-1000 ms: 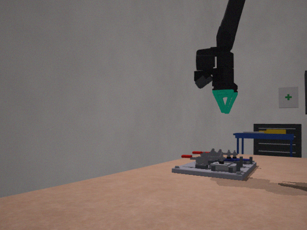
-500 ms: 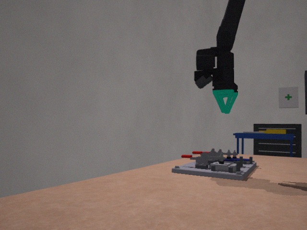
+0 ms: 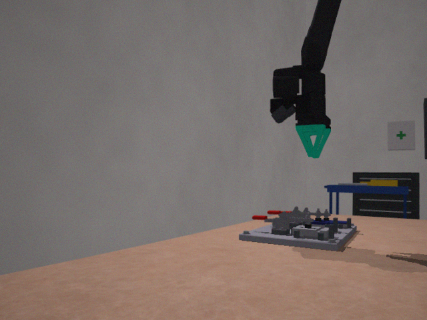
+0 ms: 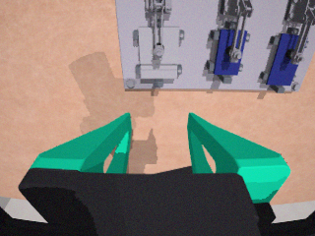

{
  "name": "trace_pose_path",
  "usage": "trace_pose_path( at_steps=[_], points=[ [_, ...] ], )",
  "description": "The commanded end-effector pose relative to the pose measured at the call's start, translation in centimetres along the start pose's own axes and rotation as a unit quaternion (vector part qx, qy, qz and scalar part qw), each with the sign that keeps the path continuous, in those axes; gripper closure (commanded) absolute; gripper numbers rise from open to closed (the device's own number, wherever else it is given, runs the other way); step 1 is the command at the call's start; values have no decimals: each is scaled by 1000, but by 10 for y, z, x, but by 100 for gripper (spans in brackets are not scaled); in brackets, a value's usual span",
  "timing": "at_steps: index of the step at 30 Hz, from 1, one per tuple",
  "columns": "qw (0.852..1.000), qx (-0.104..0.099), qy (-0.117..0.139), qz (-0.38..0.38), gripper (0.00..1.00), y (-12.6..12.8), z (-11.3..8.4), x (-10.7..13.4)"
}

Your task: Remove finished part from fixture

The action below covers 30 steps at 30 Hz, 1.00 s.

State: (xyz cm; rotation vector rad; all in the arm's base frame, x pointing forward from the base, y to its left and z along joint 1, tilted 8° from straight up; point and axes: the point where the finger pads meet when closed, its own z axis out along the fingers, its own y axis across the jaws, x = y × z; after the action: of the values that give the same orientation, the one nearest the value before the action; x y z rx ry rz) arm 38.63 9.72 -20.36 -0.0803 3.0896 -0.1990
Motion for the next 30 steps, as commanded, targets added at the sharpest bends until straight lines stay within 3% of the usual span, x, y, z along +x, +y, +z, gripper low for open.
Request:
trace_pose_path(
  at_steps=[1,30],
  points=[
    [1000,-6,-20,-4,55,10,-8,-19],
    [1000,-4,-12,-5,55,8,-4,-11]
  ],
)
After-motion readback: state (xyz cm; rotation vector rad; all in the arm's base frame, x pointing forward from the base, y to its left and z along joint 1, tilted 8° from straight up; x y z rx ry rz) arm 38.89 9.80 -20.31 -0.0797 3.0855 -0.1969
